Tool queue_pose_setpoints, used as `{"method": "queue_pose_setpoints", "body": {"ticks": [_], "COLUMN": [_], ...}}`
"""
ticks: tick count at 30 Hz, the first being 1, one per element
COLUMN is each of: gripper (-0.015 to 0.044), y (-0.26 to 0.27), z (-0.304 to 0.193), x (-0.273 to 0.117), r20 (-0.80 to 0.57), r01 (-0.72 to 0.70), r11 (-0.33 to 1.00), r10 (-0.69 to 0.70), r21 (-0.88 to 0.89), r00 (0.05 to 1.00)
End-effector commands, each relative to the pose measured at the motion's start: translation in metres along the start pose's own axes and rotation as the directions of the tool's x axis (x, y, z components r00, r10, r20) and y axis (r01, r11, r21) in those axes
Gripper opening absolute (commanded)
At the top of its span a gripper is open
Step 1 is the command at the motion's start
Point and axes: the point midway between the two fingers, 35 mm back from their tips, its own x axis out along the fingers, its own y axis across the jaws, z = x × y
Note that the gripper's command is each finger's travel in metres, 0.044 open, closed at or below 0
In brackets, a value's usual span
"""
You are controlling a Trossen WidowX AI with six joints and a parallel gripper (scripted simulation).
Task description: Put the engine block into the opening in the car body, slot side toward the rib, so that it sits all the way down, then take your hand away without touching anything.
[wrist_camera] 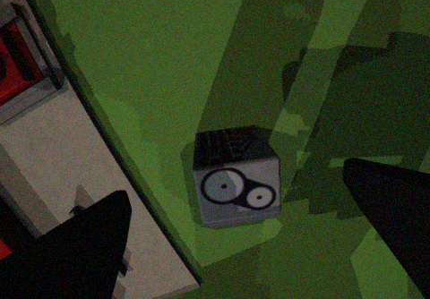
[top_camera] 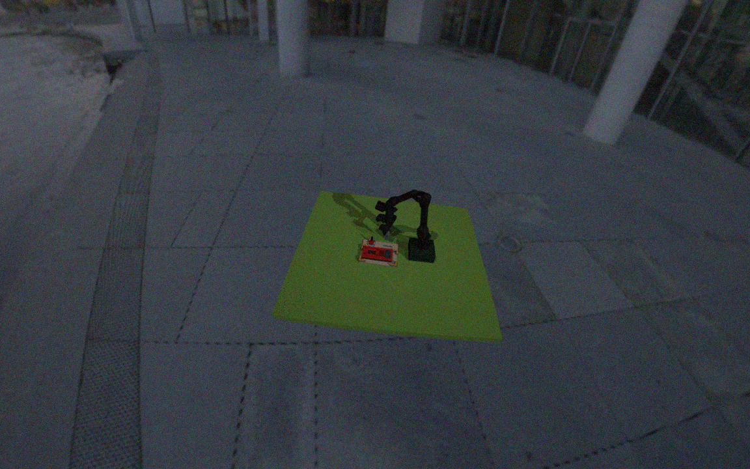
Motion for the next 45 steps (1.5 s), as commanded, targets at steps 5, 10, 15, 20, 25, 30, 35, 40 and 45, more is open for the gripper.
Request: {"method": "queue_pose_setpoints", "body": {"ticks": [5,10,15,20,25,30,35,40,45], "gripper": [0.044,0.044,0.044,0.044,0.0361,0.023,0.0138,0.0105,0.0], "y": [0.0,0.0,0.0,0.0,0.0,0.0,0.0,0.0,0.0], "z": [-0.004,-0.004,-0.005,-0.006,-0.006,-0.006,-0.006,-0.006,-0.004], "x": [0.017,0.025,0.033,0.04,0.04,0.04,0.04,0.04,0.036], "r20": [-0.015,-0.015,-0.015,-0.015,-0.015,-0.015,-0.015,-0.015,-0.015], "r01": [0.002,0.002,0.002,0.002,0.002,0.002,0.002,0.002,0.002], "r11": [1.0,1.0,1.0,1.0,1.0,1.0,1.0,1.0,1.0], "r10": [-0.002,-0.002,-0.002,-0.002,-0.002,-0.002,-0.002,-0.002,-0.002], "r21": [-0.006,-0.006,-0.006,-0.006,-0.006,-0.006,-0.006,-0.006,-0.006], "r00": [1.0,1.0,1.0,1.0,1.0,1.0,1.0,1.0,1.0]}}
